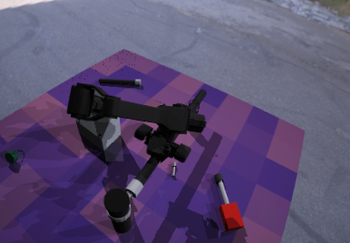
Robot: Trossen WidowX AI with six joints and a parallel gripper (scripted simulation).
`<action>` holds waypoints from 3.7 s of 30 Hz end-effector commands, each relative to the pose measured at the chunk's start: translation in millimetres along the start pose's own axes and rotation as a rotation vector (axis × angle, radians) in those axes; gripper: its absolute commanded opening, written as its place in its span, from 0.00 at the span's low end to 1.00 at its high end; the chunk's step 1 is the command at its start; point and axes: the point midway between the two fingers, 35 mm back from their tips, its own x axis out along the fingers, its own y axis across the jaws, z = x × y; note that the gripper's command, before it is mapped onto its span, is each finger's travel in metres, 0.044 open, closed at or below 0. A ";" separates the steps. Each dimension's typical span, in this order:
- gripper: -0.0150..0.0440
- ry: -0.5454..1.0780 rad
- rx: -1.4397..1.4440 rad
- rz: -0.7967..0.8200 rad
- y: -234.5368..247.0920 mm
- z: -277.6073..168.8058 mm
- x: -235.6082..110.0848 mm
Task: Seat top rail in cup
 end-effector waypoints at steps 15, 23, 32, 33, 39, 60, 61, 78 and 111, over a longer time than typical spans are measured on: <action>0.25 0.002 0.008 0.012 3.7 -6.6 -9.9; 0.25 0.002 0.008 0.012 4.4 -9.3 -11.8; 0.25 0.000 0.004 0.007 4.0 -4.2 -9.0; 0.25 -0.001 0.003 0.006 3.8 -2.8 -8.3; 0.25 -0.004 -0.002 -0.002 2.8 5.4 -4.0; 0.25 -0.005 -0.003 -0.003 2.5 7.4 -2.9; 0.25 -0.005 -0.003 -0.003 2.5 7.4 -2.9; 0.25 -0.005 -0.003 -0.003 2.5 7.4 -2.9; 0.25 0.003 -0.003 -0.015 1.9 3.4 -2.1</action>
